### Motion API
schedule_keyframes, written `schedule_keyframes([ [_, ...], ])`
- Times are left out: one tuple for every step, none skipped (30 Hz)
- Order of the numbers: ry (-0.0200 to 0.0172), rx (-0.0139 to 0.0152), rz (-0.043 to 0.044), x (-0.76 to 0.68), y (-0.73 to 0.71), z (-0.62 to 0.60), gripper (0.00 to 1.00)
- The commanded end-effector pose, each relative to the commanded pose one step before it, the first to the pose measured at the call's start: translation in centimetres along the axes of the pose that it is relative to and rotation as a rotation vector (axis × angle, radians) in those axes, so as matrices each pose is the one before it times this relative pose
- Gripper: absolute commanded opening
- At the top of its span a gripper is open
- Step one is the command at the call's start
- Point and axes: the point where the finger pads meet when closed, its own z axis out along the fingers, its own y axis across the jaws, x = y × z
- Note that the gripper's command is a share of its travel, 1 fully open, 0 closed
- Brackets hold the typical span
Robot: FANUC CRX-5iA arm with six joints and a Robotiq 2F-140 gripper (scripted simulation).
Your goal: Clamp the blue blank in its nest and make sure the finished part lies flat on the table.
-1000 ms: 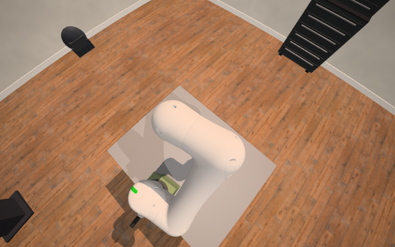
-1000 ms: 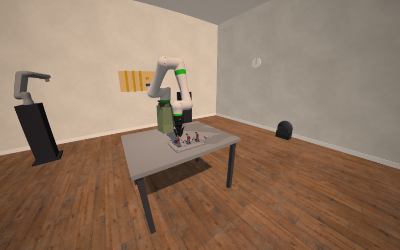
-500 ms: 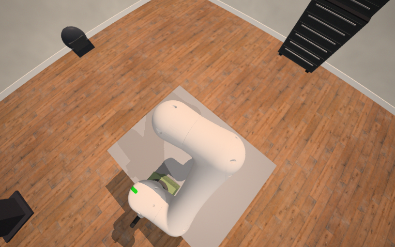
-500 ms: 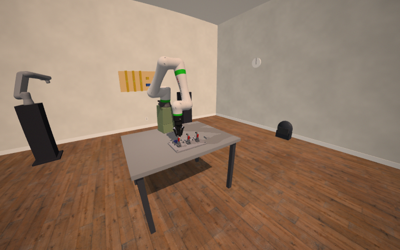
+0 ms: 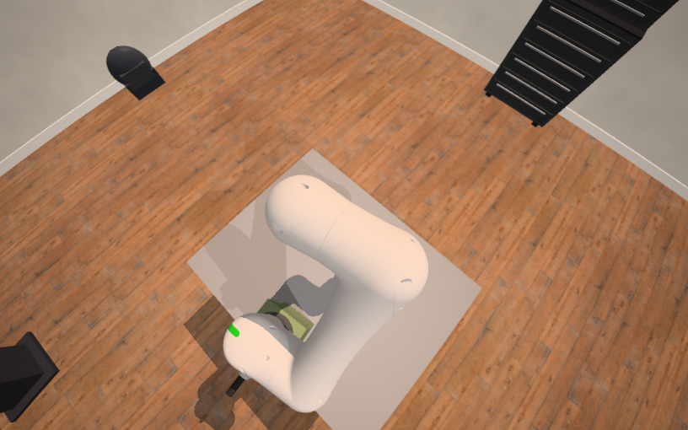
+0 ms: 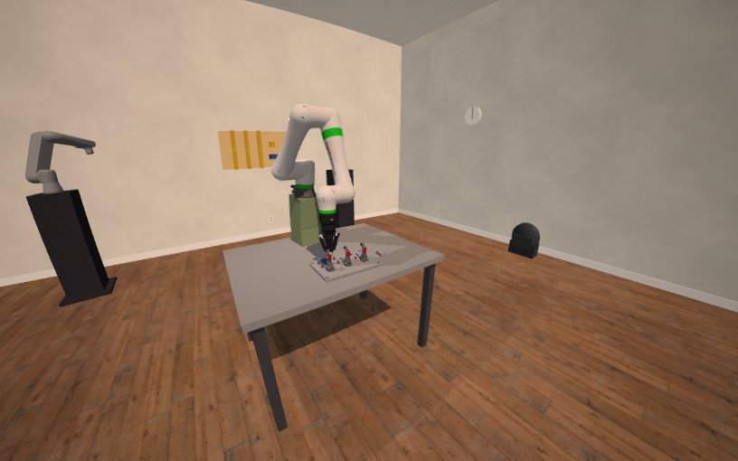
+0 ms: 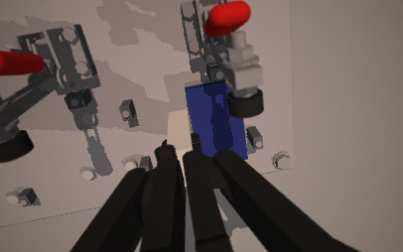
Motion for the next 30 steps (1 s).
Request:
schedule_keyframes([
  [0.00025,-0.00016,-0.00003,0.015,0.110,-0.010,0.00],
  [0.00000,0.00000,0.00000,0.000,0.090,0.000,0.00],
  [0.00000,0.00000,0.00000,0.000,0.090,0.000,0.00],
  [0.00000,0.00000,0.00000,0.000,0.069,0.000,0.00],
  [0.00000,0.00000,0.00000,0.000,0.035,0.000,0.00],
  [0.00000,0.00000,0.00000,0.000,0.006,0.000,0.00],
  [0.00000,0.00000,0.00000,0.000,0.000,0.000,0.00],
  [0.00000,0.00000,0.00000,0.000,0.000,0.000,0.00],
  [0.00000,0.00000,0.00000,0.000,0.000,0.000,0.00],
  [0.00000,0.00000,0.00000,0.000,0.000,0.000,0.00],
  [0.00000,0.00000,0.00000,0.000,0.000,0.000,0.00],
  [0.00000,0.00000,0.00000,0.000,0.000,0.000,0.00],
  [0.00000,0.00000,0.00000,0.000,0.000,0.000,0.00],
  [0.00000,0.00000,0.00000,0.000,0.000,0.000,0.00],
  [0.00000,0.00000,0.00000,0.000,0.000,0.000,0.00],
  [0.00000,0.00000,0.00000,0.000,0.000,0.000,0.00],
  [0.00000,0.00000,0.00000,0.000,0.006,0.000,0.00],
  [0.00000,0.00000,0.00000,0.000,0.035,0.000,0.00],
  [0.00000,0.00000,0.00000,0.000,0.069,0.000,0.00],
  [0.00000,0.00000,0.00000,0.000,0.090,0.000,0.00],
  [0.00000,0.00000,0.00000,0.000,0.090,0.000,0.00],
  [0.00000,0.00000,0.00000,0.000,0.069,0.000,0.00],
  [0.00000,0.00000,0.00000,0.000,0.035,0.000,0.00],
  [0.00000,0.00000,0.00000,0.000,0.006,0.000,0.00],
  [0.00000,0.00000,0.00000,0.000,0.000,0.000,0.00],
  [0.00000,0.00000,0.00000,0.000,0.000,0.000,0.00],
  [0.00000,0.00000,0.00000,0.000,0.000,0.000,0.00],
  [0.00000,0.00000,0.00000,0.000,0.000,0.000,0.00],
  [0.00000,0.00000,0.00000,0.000,0.000,0.000,0.00],
  [0.00000,0.00000,0.00000,0.000,0.000,0.000,0.00],
])
